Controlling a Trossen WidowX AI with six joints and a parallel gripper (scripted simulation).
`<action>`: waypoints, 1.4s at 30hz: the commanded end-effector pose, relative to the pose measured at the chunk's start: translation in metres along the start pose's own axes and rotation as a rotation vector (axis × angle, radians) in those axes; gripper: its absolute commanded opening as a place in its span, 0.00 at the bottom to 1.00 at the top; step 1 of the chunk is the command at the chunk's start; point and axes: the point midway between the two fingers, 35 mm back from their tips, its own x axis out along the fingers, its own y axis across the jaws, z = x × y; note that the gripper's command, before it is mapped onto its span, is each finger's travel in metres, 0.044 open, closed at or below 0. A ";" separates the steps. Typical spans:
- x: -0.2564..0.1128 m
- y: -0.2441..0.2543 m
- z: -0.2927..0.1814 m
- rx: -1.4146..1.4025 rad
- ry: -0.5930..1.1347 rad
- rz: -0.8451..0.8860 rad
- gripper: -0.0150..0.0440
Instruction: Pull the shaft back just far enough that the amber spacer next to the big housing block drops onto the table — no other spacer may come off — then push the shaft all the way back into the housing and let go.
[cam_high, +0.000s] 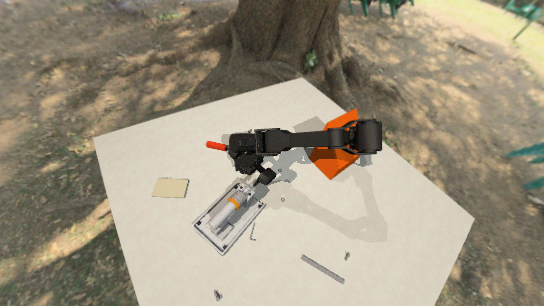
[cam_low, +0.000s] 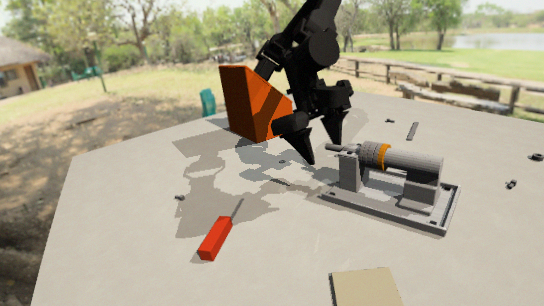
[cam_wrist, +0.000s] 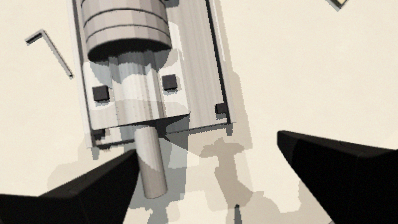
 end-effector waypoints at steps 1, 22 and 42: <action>-0.001 0.003 -0.032 0.060 -0.269 0.021 1.00; -0.026 0.032 -0.038 -0.018 -0.480 0.061 1.00; -0.026 0.032 -0.038 -0.018 -0.480 0.061 1.00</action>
